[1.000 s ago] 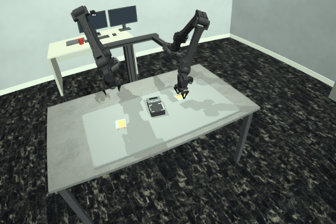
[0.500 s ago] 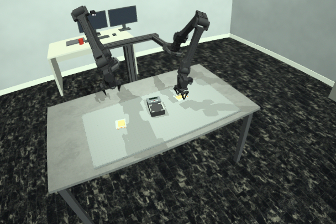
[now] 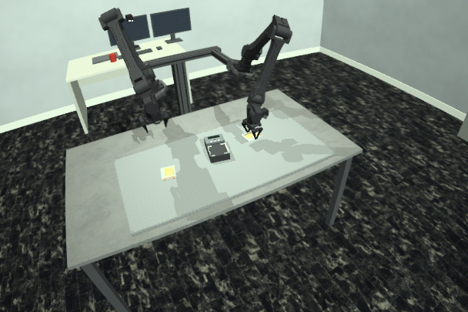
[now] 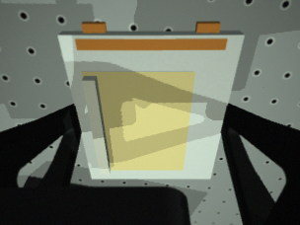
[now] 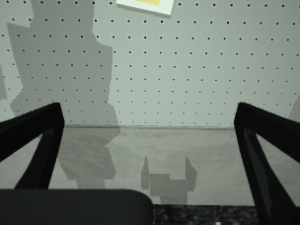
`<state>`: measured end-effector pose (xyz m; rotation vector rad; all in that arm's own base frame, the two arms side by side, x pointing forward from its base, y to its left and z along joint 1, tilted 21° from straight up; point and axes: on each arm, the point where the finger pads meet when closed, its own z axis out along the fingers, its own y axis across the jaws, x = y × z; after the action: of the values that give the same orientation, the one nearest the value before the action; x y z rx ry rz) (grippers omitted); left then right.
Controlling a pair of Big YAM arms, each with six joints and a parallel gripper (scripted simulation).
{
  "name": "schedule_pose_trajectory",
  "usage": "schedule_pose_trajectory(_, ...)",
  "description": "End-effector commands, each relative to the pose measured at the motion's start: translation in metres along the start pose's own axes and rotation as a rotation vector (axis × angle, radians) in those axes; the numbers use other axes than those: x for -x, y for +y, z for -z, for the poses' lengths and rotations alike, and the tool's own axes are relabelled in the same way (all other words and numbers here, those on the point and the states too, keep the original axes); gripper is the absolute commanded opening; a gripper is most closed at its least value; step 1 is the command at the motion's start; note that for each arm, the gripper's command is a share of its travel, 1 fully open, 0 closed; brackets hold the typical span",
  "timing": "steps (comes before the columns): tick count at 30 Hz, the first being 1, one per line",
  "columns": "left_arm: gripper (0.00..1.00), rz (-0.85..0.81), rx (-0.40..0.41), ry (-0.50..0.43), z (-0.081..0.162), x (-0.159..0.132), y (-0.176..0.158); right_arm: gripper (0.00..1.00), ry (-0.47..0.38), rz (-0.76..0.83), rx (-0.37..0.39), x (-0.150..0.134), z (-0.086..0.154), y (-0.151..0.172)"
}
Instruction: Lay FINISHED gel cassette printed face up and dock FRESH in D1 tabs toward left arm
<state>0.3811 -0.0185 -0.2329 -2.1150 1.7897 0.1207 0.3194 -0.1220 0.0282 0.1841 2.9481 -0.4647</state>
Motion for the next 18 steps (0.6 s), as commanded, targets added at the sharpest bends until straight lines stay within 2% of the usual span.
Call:
schedule_pose_trajectory(1,0.0,-0.004,-0.001,-0.002,-0.008,0.002,-0.0009,1.0,-0.025,0.001,-0.003,0.0153,0.0086,0.0013)
schedule_pose_trajectory(18,0.0,-0.002,0.002,-0.002,-0.0148,0.0033,-0.0007,1.0,-0.025,0.001,-0.003,0.0153,0.0086,0.0013)
